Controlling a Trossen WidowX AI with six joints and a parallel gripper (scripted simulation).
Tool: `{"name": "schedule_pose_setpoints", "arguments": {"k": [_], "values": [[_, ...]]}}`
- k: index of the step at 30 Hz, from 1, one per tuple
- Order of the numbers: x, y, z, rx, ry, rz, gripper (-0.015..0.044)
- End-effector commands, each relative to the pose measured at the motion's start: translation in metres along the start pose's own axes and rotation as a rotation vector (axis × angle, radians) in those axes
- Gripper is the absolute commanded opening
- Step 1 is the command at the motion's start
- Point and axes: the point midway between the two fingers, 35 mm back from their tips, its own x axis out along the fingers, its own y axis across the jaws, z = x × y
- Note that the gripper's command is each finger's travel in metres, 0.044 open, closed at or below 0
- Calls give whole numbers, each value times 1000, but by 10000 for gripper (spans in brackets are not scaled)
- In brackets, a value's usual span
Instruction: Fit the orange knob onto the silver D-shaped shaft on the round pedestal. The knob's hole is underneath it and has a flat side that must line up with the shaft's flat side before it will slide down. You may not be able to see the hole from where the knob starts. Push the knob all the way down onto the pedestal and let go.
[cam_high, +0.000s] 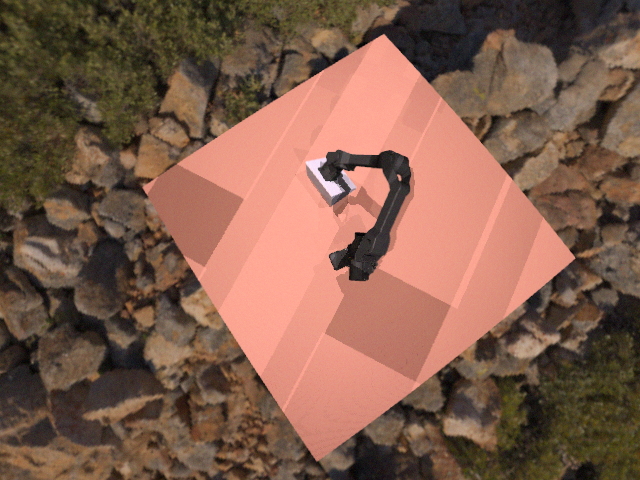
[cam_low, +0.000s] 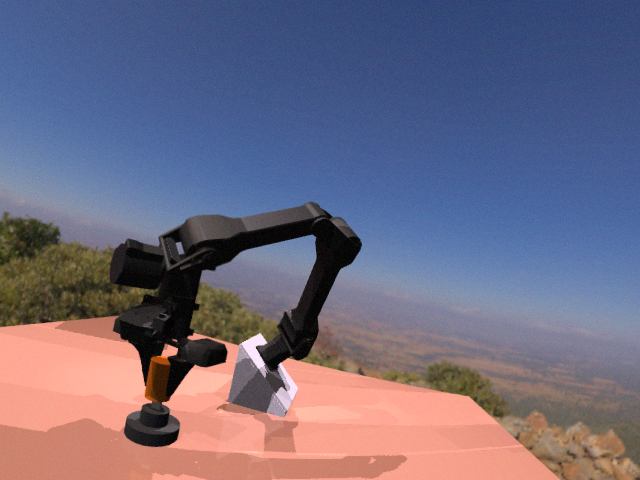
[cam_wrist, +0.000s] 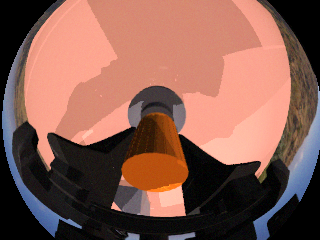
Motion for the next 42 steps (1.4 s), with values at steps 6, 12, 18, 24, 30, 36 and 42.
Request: {"name": "schedule_pose_setpoints", "arguments": {"k": [6,12,18,24,30,36,42], "values": [[-2,2,2,-13,-5,0,0],[-1,2,0,-13,-5,0,0],[0,1,-2,-13,-5,0,0],[-1,0,-2,-13,-5,0,0],[-2,0,0,-13,-5,0,0],[-3,1,2,-13,-5,0,0],[1,1,1,-13,-5,0,0]]}}
